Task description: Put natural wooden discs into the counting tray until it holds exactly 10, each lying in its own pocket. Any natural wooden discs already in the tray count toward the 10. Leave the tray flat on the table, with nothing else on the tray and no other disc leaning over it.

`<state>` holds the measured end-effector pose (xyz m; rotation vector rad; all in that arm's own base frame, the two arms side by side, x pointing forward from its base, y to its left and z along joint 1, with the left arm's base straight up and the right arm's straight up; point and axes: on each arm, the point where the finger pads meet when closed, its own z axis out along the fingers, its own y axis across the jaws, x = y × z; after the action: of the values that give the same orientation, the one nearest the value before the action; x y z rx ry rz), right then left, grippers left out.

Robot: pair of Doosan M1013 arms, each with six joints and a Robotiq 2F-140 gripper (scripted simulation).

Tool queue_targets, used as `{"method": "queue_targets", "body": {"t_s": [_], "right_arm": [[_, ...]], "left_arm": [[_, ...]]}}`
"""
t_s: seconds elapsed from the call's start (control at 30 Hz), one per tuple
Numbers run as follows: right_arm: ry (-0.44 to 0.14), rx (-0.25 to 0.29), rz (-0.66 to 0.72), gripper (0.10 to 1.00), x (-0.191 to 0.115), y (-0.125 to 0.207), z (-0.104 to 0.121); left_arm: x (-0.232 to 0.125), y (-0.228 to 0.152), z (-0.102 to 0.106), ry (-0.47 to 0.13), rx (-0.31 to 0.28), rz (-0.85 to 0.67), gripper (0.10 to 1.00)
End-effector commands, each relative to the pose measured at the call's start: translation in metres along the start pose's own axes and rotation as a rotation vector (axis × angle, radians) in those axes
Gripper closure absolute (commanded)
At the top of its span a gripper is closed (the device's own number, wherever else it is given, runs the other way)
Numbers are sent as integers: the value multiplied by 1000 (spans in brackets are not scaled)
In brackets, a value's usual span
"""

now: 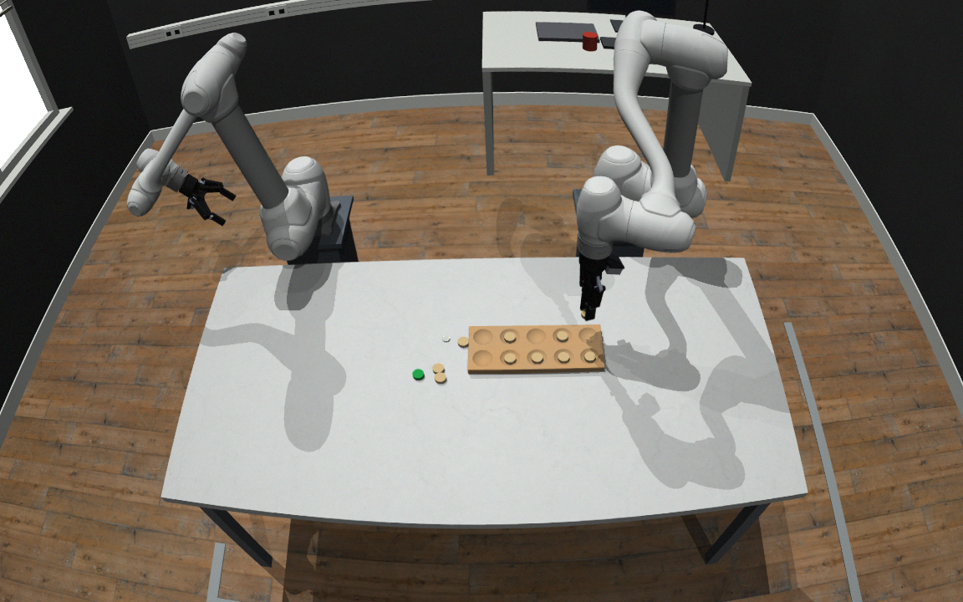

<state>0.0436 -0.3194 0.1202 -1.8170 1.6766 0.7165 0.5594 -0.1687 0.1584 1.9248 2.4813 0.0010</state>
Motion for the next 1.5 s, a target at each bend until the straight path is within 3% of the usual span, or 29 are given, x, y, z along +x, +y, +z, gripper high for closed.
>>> {"method": "queue_targets", "body": {"t_s": [0.0,0.37,0.47,0.63,0.77,1.47], "right_arm": [[9,-4,7,98,0,2,-1],[9,-4,7,98,0,2,-1],[9,-4,7,98,0,2,-1],[9,-4,7,98,0,2,-1],[9,-4,7,98,0,2,-1],[9,-4,7,98,0,2,-1]], "left_arm": [[12,-4,2,-2,-2,2,999],[16,-6,6,0,1,1,999],[16,-7,26,1,2,1,999],[16,-7,77,1,3,1,999],[16,-8,87,1,3,1,999],[15,-6,103,0,1,1,999]]}}
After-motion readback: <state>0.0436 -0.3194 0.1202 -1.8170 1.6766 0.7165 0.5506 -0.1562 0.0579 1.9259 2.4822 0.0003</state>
